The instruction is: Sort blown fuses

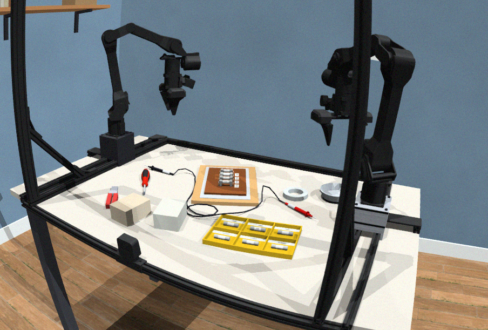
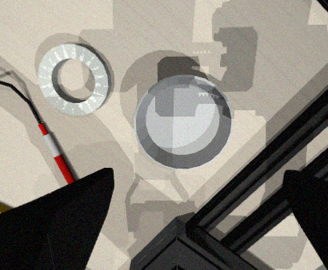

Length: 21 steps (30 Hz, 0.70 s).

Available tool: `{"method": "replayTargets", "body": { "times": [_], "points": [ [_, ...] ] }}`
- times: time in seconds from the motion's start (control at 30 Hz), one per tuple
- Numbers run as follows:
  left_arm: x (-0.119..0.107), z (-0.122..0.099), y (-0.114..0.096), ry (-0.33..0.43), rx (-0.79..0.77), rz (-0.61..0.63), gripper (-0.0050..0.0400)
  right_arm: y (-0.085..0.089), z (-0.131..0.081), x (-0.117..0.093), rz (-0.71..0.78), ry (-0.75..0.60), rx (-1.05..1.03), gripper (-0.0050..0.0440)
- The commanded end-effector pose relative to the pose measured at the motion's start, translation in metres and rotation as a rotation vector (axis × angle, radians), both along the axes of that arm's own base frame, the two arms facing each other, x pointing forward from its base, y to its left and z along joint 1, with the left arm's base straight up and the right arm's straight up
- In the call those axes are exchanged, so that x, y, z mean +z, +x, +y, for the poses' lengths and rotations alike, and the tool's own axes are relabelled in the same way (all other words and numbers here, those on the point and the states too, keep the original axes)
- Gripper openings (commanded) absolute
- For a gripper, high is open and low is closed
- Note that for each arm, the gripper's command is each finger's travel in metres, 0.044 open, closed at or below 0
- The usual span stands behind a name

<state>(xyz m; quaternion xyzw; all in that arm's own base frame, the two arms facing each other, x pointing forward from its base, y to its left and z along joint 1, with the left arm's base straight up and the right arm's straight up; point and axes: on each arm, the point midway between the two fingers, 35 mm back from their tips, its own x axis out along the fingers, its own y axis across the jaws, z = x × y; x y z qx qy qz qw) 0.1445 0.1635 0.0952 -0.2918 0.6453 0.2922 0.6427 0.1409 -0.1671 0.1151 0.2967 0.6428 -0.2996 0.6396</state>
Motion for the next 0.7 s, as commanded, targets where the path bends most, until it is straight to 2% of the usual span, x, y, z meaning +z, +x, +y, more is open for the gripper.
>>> {"method": "replayTargets", "body": {
  "times": [0.0,0.1,0.13,0.27,0.67],
  "points": [
    [0.007,0.006,0.003,0.013,0.003,-0.018,0.0400,0.002,-0.002,0.005,-0.017,-0.011,0.001,0.0400],
    [0.006,0.004,0.001,0.014,0.004,-0.015,0.0400,0.002,-0.002,0.005,-0.017,-0.011,0.001,0.0400],
    [0.004,0.002,0.001,0.011,0.003,-0.011,-0.0050,0.002,-0.002,0.005,-0.017,-0.011,0.001,0.0400],
    [0.001,-0.005,0.006,0.024,-0.006,-0.036,-0.0050,0.002,-0.002,0.005,-0.017,-0.011,0.001,0.0400],
    [-0.013,-0.029,0.044,0.126,-0.065,-0.164,-0.0050,0.002,-0.002,0.005,-0.017,-0.011,0.001,0.0400]
  ]
}}
